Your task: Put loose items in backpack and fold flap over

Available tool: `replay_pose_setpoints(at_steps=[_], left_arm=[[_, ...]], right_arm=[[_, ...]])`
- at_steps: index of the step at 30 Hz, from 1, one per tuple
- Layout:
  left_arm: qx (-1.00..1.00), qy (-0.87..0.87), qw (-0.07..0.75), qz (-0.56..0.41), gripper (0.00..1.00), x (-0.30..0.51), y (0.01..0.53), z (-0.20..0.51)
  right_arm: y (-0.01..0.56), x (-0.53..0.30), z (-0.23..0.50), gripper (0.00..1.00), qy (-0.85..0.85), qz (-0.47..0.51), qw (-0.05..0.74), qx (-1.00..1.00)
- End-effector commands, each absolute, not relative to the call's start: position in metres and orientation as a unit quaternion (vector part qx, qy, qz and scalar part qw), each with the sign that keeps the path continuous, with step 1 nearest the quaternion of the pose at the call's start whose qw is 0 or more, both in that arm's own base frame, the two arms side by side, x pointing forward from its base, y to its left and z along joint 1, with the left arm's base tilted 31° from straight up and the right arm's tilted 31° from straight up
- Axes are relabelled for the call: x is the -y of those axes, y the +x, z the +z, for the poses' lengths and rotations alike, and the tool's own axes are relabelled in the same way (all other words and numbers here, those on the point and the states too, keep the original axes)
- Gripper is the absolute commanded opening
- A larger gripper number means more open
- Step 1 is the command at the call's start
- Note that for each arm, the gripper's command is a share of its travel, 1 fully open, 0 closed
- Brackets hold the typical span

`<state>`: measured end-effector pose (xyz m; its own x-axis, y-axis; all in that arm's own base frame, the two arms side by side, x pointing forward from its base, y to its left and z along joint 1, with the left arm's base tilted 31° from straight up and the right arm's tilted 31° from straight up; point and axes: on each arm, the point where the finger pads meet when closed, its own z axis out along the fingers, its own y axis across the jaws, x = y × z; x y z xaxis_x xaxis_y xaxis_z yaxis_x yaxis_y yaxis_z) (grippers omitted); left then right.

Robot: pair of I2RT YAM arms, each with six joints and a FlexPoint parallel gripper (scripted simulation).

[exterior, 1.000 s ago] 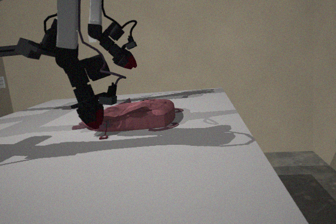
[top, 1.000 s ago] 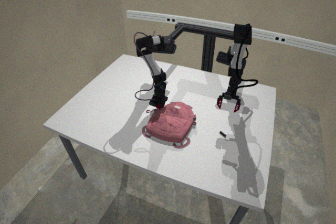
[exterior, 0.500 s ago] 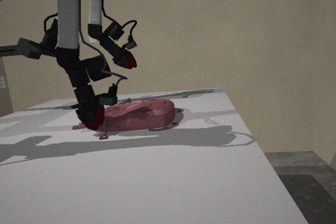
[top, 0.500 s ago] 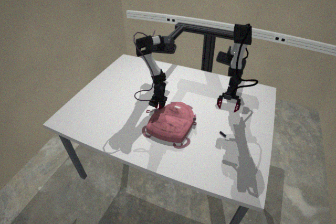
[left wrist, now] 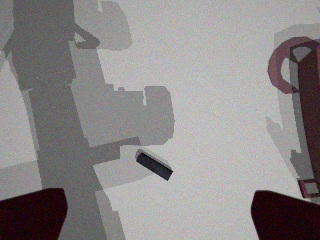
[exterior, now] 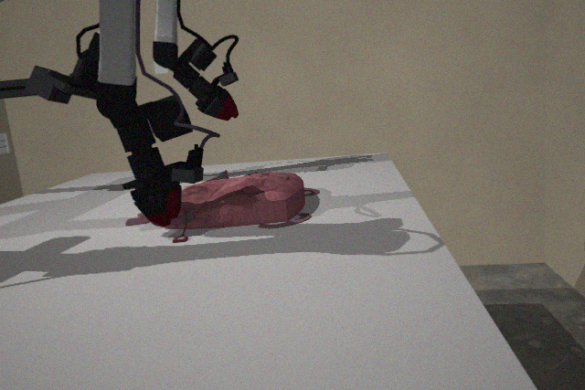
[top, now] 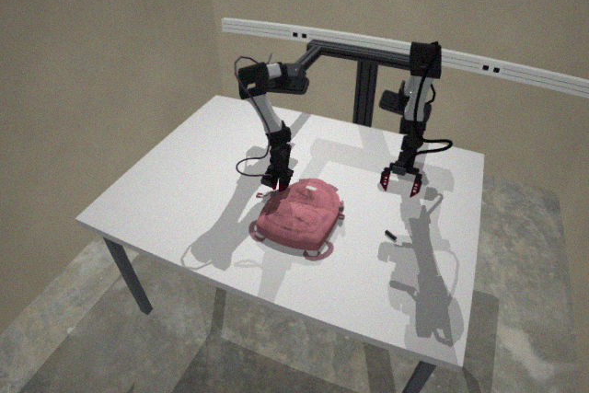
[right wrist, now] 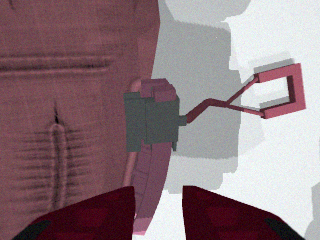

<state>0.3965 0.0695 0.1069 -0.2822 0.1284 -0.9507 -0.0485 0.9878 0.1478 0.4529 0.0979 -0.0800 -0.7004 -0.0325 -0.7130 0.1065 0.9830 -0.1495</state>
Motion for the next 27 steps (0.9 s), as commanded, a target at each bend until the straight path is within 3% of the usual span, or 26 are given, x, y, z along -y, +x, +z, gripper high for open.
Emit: replay_pose_setpoints(at_steps=[1,23,27], left_arm=[[-0.792,0.027,0.606,0.073,0.90,-0.068,0.398,0.113],[-0.792,0.027,0.606,0.073,0.90,-0.068,0.398,0.113],[-0.792,0.027,0.606,0.073,0.90,-0.068,0.398,0.113]], right_arm=[[0.439,-0.113,-0.102,0.26,-0.010,-0.070,0.351,-0.934],[0.424,-0.116,-0.112,0.26,-0.017,-0.071,0.330,-0.941],[0.426,-0.122,-0.078,0.26,-0.012,-0.062,0.352,-0.934]])
